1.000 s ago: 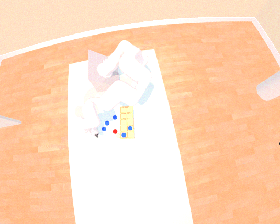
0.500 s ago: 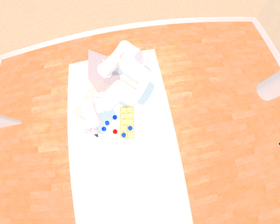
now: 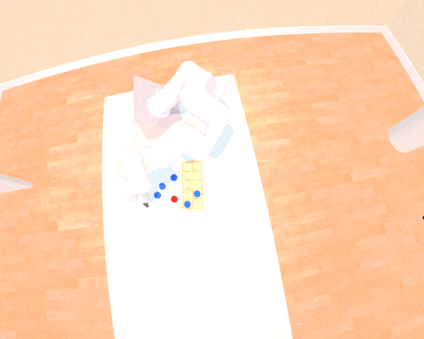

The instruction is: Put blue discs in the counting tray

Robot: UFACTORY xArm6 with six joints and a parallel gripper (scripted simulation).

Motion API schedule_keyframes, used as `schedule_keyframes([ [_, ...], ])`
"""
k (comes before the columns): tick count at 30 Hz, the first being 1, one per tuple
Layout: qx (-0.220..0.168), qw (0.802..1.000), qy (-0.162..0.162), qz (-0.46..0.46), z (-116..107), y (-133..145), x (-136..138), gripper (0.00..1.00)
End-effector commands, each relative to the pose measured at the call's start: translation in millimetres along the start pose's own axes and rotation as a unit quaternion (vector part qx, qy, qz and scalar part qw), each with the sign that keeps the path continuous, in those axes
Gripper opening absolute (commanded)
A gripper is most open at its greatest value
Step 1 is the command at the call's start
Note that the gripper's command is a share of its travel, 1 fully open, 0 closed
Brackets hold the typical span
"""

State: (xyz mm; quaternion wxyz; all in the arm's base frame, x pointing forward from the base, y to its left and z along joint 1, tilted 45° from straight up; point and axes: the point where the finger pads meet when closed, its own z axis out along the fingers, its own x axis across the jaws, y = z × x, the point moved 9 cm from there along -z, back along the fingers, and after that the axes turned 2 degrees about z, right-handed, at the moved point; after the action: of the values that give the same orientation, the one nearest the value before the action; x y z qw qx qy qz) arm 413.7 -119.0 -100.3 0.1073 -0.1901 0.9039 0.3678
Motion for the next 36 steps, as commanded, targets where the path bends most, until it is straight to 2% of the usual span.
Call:
schedule_keyframes([
  [1, 0.002, 1.000, -0.001, 0.000, -1.4, -0.9, -0.5, 0.00],
  [7, 0.002, 1.000, -0.001, 0.000, -6.9, -1.0, -0.9, 0.00],
  [8, 0.001, 1.000, -0.001, 0.000, -16.9, -1.1, -1.2, 0.00],
  [12, 0.001, 1.000, -0.001, -0.001, -84.1, -0.9, -1.2, 0.00],
  [13, 0.002, 1.000, -0.001, 0.000, -95.2, -0.7, -0.7, 0.00],
  [18, 0.002, 1.000, -0.001, 0.000, -101.6, 0.4, -1.8, 0.00],
  [19, 0.003, 1.000, 0.000, 0.000, -103.2, 5.8, -10.1, 0.00],
  [21, 0.007, 1.000, 0.002, 0.002, -110.3, 38.7, -54.5, 0.00],
  [30, 0.002, 1.000, -0.001, 0.000, -115.9, 192.0, -177.7, 0.00],
  [32, 0.002, 1.000, -0.001, 0.000, -105.5, 192.0, -177.7, 0.00],
  [34, 0.002, 1.000, -0.001, 0.000, -105.5, 192.0, -177.7, 0.00],
  [36, 0.003, 1.000, 0.000, 0.001, -86.6, 192.0, -176.7, 0.00],
])
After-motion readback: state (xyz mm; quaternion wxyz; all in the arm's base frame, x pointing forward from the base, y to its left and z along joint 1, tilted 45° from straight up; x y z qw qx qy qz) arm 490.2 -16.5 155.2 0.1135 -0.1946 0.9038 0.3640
